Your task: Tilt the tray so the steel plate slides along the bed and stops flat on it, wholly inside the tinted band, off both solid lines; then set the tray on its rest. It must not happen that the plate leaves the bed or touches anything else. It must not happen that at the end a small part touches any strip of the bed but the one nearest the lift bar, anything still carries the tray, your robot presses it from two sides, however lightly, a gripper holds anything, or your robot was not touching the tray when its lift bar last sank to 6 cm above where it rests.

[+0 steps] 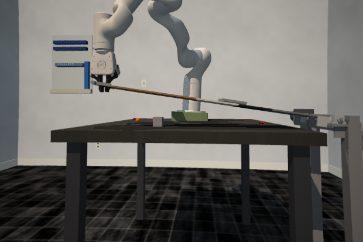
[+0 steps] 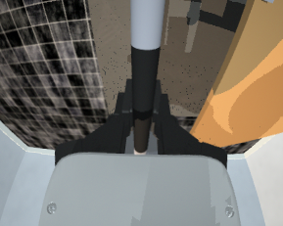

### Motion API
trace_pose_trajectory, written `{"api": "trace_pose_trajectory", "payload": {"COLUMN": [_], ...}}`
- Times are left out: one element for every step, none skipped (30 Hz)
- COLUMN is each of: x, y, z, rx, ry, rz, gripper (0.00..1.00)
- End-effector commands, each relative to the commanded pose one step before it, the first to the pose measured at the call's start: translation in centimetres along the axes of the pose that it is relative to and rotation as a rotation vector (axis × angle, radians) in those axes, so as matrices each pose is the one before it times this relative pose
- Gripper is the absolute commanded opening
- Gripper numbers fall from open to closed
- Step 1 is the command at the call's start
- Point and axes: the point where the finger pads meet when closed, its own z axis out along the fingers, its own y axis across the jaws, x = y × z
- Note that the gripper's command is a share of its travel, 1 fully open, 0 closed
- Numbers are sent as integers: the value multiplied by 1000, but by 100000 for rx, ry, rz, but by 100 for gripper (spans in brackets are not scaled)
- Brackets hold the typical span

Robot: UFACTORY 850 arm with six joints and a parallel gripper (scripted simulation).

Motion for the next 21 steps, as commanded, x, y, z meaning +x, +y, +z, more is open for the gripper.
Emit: {"api": "trace_pose_trajectory", "payload": {"x": [-61, 0, 0, 0, 0, 0, 0, 0, 0, 0, 0, 0, 0, 0, 0, 0, 0, 0, 0, 0, 0], "y": [-645, 0, 0, 0, 0, 0, 34, 138, 215, 246, 199, 77, -77, -199, -246, -215, -138, -46, 0, 0, 0], "z": [4382, 0, 0, 0, 0, 0, -321, -1213, -1653, -1649, -1204, -440, 440, 1204, 1649, 1653, 1213, 444, 0, 0, 0], "rx": [159, 0, 0, 0, 0, 0, 0, 0, 0, 0, 0, 0, 0, 0, 0, 0, 0, 0, 0, 0, 0], "ry": [-227, 0, 0, 0, 0, 0, 0, 0, 0, 0, 0, 0, 0, 0, 0, 0, 0, 0, 0, 0, 0], "rz": [75, 0, 0, 0, 0, 0, 0, 0, 0, 0, 0, 0, 0, 0, 0, 0, 0, 0, 0, 0, 0], "gripper": [0, 0, 0, 0, 0, 0, 0, 0, 0, 0, 0, 0, 0, 0, 0, 0, 0, 0, 0, 0, 0]}}
